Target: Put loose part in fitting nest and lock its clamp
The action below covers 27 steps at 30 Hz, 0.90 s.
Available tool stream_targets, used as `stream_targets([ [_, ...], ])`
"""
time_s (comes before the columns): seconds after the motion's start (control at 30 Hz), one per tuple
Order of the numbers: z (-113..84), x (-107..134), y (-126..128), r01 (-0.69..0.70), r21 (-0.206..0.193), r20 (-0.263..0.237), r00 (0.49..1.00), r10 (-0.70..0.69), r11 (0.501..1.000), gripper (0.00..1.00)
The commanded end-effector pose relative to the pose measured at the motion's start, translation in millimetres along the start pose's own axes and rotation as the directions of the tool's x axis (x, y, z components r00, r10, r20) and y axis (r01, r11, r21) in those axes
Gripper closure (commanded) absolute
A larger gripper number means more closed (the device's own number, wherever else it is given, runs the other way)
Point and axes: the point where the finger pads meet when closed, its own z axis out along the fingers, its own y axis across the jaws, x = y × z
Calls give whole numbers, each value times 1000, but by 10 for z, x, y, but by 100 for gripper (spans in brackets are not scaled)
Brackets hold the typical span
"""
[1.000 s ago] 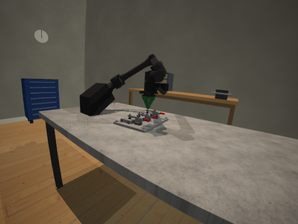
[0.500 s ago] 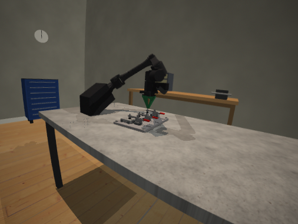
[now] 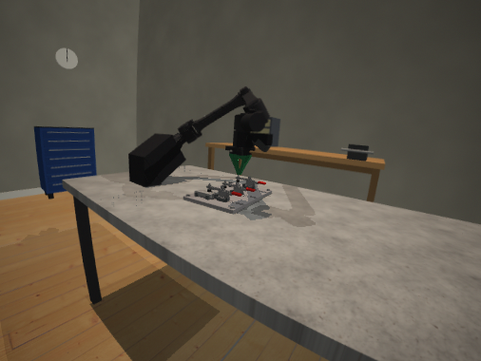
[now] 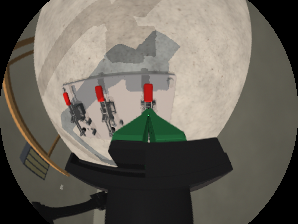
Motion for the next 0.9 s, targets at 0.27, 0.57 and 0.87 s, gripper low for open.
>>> stream_targets([
  [0.27,-167,-199,30,44,20,29,999,-44,999,100],
  [0.57,-167,-199,30,44,20,29,999,-44,999,100],
  [0.87,-167,-199,30,43,20,29,999,-44,999,0],
])
